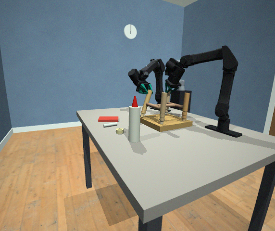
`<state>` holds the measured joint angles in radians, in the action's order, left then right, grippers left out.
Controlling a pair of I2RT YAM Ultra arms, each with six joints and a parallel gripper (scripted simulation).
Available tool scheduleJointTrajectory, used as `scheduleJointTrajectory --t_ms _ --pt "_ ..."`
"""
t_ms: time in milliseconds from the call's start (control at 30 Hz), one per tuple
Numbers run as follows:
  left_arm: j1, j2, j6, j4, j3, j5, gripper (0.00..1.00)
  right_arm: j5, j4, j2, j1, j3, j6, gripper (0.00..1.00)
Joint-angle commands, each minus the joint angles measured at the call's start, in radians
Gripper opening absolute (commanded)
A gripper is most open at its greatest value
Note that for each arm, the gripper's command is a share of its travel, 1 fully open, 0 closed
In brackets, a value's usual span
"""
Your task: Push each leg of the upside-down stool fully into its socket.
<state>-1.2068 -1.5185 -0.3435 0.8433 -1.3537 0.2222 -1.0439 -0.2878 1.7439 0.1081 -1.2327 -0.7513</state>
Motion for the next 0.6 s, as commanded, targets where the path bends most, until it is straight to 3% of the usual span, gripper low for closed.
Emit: scheduleJointTrajectory --t_ms 0,567 --pt "-0.014 0.005 0.003 0.011 0.006 0.036 0.28 0.01 0.007 0.006 -0.017 -0.027 0.026 0.28" --pt "-0.03 0.021 0.003 0.046 0.015 0.101 0.28 0.06 0.043 0.012 -0.034 -0.035 0.023 0.28"
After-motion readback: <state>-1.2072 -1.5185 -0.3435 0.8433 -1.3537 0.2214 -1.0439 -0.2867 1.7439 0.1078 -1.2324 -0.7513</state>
